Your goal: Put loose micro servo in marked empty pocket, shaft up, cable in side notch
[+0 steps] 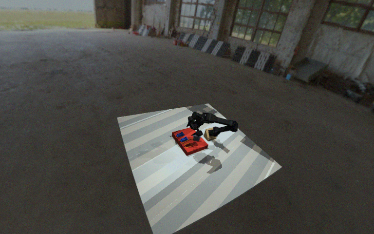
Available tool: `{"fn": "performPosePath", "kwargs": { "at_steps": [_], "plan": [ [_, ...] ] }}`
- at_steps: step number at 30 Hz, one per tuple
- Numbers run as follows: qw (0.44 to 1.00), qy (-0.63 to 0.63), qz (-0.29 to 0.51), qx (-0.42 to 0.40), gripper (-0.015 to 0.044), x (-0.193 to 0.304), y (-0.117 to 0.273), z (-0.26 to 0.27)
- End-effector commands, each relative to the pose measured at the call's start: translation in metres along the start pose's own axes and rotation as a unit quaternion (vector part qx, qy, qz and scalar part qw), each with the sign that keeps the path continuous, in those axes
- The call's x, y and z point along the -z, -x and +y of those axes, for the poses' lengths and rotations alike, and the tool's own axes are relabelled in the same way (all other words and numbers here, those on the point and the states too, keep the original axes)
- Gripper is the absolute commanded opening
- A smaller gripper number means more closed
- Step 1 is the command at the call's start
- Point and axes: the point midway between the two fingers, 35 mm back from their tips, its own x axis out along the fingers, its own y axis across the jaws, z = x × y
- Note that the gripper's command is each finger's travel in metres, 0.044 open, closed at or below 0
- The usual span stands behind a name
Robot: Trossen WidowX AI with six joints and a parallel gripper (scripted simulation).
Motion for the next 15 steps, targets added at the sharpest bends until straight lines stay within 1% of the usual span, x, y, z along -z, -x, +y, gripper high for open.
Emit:
{"fn": "performPosePath", "kwargs": {
  "at_steps": [1, 8, 15],
  "plan": [
    [0.996, -0.067, 0.047, -0.031, 0.044, 0.026, -0.012, -0.004],
    [0.979, -0.159, 0.11, -0.071, 0.044, 0.059, -0.022, -0.006],
    [0.947, -0.25, 0.171, -0.111, 0.044, 0.088, -0.028, -0.005]
  ]
}}
